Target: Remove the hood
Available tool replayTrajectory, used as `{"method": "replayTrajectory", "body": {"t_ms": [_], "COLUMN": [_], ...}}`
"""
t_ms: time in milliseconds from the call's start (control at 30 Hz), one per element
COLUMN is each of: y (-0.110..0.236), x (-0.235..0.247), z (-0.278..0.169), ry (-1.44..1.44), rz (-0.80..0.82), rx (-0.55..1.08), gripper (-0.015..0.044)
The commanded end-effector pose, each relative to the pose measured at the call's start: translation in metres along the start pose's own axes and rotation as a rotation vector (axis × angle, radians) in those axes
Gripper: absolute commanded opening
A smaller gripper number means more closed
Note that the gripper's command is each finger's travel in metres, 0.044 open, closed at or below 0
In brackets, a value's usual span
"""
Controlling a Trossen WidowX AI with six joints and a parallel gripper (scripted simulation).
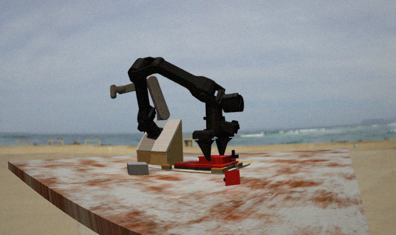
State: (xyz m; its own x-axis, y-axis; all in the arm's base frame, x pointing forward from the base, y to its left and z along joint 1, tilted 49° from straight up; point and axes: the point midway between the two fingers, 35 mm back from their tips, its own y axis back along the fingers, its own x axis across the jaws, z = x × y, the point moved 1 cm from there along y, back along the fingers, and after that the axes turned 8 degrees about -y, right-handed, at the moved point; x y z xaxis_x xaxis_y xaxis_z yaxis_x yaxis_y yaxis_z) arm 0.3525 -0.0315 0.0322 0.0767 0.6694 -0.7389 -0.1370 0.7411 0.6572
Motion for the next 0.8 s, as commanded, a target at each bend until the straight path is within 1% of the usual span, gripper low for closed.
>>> {"method": "replayTrajectory", "body": {"t_ms": [0,200,300,633,767], "y": [-0.0021,-0.005,-0.0034,-0.0034,-0.0024], "x": [-0.0005,-0.0006,-0.0001,-0.0001,0.0], "z": [0.0,0.0,0.0,0.0,0.0], "ry": [0.003,0.003,0.0,0.0,0.0], "rz": [-0.005,-0.005,0.0,0.0,0.0], "rx": [-0.002,-0.002,0.0,0.0,0.0], "gripper": [0.044,0.044,0.0361,0.0295,0.019]}}
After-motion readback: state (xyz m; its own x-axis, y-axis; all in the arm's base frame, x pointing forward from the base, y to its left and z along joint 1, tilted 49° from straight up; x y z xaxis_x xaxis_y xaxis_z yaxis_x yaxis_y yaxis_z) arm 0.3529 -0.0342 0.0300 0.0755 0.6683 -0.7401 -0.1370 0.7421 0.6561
